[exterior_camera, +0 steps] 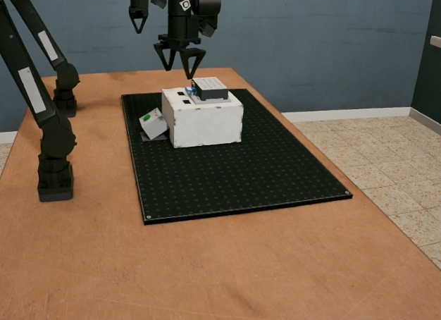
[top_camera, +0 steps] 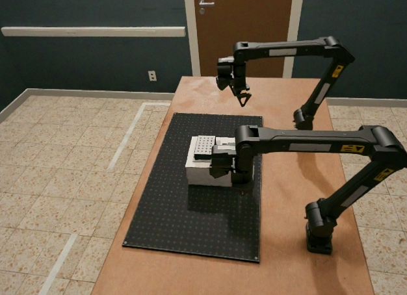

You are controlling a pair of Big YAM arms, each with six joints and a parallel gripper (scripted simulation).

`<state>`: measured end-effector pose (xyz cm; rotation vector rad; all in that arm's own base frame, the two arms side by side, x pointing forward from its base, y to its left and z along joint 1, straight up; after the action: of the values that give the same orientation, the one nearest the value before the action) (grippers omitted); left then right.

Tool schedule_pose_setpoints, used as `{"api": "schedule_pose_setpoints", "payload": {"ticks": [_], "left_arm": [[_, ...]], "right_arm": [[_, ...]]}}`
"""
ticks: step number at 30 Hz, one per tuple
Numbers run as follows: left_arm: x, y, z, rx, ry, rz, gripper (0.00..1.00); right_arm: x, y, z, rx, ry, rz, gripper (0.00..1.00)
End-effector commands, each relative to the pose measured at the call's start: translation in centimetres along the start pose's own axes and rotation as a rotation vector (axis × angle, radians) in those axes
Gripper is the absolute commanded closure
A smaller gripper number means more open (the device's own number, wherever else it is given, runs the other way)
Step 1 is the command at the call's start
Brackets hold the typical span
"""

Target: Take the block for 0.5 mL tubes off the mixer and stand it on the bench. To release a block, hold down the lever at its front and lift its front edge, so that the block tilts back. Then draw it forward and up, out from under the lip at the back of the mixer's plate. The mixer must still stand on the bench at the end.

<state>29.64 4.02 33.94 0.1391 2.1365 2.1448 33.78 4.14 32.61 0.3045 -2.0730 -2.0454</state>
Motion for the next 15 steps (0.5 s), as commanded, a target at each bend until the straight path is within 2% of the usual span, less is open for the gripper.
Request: {"api": "schedule_pose_setpoints", "payload": {"ticks": [1,11,15], "left_arm": [[-0.8,0.2,-0.1,0.0,0.003,-0.008,1.0],[-1.3,0.4,0.0,-0.003,0.001,-0.023,1.0],[-1.3,0.5,0.0,-0.004,0.001,-0.026,1.0]], "right_arm": [[-3.3,2.4,1.5,0.012,0.123,-0.071,0.0],[-7.5,2.3,3.8,0.013,0.32,-0.069,0.0],[-8.0,2.6,4.7,0.015,0.349,-0.078,0.0]]}}
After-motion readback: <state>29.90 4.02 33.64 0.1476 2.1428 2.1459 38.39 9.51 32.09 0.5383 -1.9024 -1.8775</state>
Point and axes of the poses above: on each arm, the point where the finger pads meet when closed, its own y axis back along the fingers, its own z axis across the jaws, x = y × z, the point moved 6 cm from there along y, back along the fingers, and after that the axes turned 8 degrees about -y, right-handed, at the moved point
